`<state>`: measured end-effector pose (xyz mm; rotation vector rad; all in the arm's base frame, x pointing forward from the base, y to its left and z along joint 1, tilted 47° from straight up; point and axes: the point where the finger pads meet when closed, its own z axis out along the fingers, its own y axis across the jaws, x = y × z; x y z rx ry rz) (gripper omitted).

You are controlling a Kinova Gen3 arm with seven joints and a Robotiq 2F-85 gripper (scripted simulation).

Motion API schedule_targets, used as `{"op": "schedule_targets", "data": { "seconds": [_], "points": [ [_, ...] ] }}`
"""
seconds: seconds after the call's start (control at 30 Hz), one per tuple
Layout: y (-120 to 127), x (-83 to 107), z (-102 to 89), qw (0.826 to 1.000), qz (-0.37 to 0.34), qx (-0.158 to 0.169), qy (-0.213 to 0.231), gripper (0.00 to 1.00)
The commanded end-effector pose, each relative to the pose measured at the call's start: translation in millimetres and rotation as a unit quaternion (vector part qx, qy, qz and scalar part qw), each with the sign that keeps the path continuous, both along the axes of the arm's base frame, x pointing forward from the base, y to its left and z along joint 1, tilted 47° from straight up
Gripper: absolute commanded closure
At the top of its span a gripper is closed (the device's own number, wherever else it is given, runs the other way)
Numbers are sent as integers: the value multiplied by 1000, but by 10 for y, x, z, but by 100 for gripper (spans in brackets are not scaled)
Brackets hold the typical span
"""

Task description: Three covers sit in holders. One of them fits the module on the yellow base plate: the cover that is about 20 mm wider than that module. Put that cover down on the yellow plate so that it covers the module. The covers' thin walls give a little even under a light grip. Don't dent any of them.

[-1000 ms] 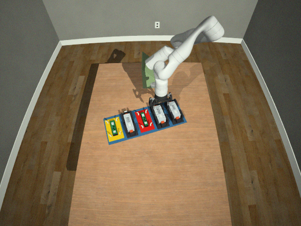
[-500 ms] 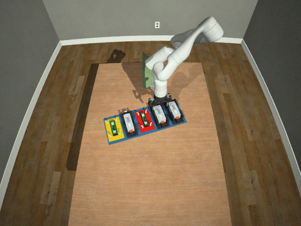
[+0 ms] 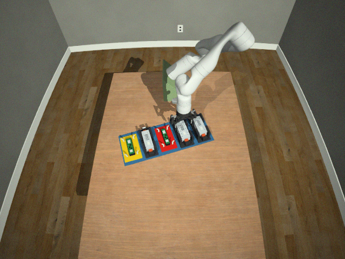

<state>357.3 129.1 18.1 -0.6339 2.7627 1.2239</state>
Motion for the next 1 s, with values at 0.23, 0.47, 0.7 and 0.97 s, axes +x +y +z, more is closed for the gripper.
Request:
{"op": "schedule_targets", "data": {
  "seconds": [0.23, 0.47, 0.7, 0.97],
  "points": [
    [96, -11, -95, 1000, -1, 0, -1, 0],
    [139, -18, -136, 1000, -1, 0, -1, 0],
    [168, -22, -163, 1000, -1, 0, -1, 0],
    [211, -29, -204, 1000, -1, 0, -1, 0]
  ]
}}
